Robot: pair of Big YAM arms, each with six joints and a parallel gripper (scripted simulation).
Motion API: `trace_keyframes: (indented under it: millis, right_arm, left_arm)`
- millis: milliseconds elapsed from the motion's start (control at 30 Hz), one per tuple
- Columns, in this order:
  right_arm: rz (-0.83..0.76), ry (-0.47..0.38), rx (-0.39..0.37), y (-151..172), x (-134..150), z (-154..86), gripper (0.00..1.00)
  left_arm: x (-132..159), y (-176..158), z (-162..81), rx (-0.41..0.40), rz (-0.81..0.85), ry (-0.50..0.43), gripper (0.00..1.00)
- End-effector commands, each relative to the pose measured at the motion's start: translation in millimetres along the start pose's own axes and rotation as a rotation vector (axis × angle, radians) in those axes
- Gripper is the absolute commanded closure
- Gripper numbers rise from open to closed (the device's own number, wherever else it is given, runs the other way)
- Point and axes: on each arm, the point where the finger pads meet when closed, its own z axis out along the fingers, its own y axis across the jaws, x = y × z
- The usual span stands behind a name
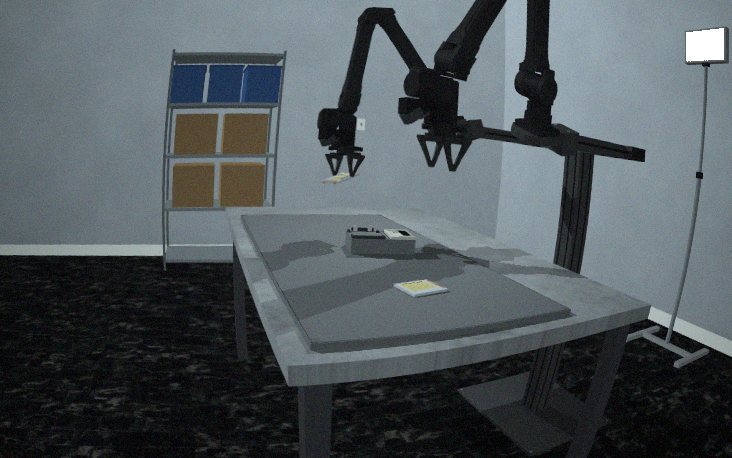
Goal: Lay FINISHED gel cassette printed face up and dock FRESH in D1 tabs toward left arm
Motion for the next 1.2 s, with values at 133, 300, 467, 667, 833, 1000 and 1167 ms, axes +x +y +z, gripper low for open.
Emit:
trace_keyframes:
  millis: [133, 300, 467, 667, 833, 1000, 1167]
  right_arm:
    - [0.016, -0.001, 0.003, -8.7, 2.0, -2.7, 1.0]
    - [0.016, -0.001, 0.003, -8.7, 2.0, -2.7, 1.0]
    - [0.001, -0.002, -0.001, -7.3, 5.8, -8.0, 1.0]
    - [0.001, -0.002, -0.001, -6.9, 6.7, -9.2, 1.0]
    - [0.001, -0.002, -0.001, -6.9, 6.7, -9.2, 1.0]
    - [-0.096, -0.02, -0.017, 4.2, 0.1, -1.6, 1.0]
    - [-0.258, -0.049, -0.045, 23.0, -10.5, 11.1, 1.0]
  left_arm:
    - [-2.1, -3.2, -7.7, -0.002, 0.003, -0.011, 0.0]
    - [-2.1, -3.2, -7.7, -0.002, 0.003, -0.011, 0.0]
    - [-2.1, -3.2, -7.7, -0.002, 0.003, -0.011, 0.0]
    - [-2.1, -3.2, -7.7, -0.002, 0.003, -0.011, 0.0]
    - [-2.1, -3.2, -7.7, -0.002, 0.003, -0.011, 0.0]
    - [-2.1, -3.2, -7.7, -0.002, 0.003, -0.011, 0.0]
    - [-2.1, -3.2, -7.7, -0.002, 0.003, -0.011, 0.0]
